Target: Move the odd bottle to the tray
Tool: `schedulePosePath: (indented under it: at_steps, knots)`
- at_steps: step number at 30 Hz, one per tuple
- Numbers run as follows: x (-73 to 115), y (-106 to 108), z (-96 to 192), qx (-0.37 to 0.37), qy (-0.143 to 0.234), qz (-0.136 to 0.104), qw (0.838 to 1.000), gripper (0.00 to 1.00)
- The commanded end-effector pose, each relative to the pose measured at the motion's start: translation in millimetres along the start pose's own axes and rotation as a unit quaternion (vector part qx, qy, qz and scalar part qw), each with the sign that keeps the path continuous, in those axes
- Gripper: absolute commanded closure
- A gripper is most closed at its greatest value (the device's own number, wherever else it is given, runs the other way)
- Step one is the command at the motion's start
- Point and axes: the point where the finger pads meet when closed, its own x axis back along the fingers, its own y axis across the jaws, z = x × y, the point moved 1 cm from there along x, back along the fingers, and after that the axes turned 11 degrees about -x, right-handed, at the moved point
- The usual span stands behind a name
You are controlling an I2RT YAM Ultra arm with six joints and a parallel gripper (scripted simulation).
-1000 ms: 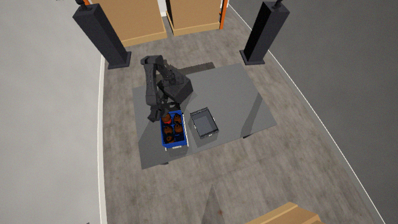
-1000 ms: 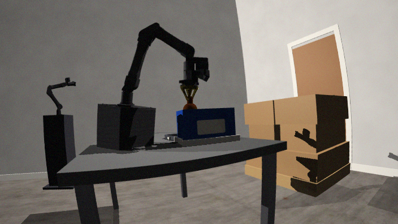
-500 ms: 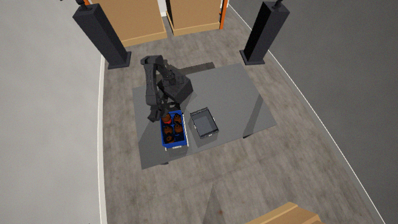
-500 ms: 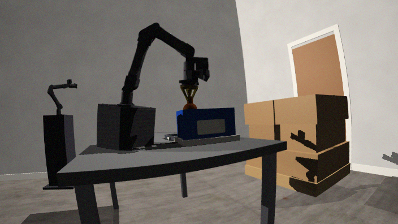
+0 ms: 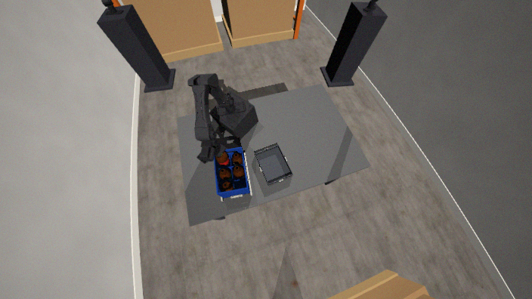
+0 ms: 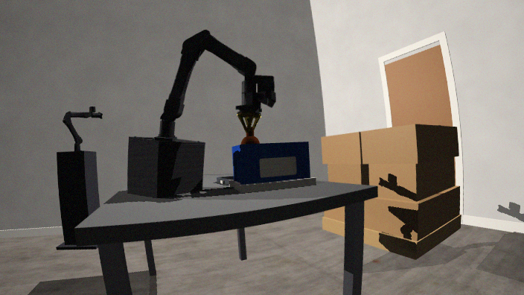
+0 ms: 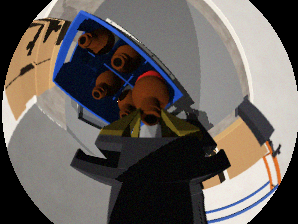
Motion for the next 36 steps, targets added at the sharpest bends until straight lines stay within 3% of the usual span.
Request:
schedulePosePath:
  at_steps: [1,36]
  knots:
    - [29.9,10,-10,0.001,-0.031,-0.023,0.999,1.0]
    - [60.7,11,-10,0.0,-0.031,-0.023,0.999,1.0]
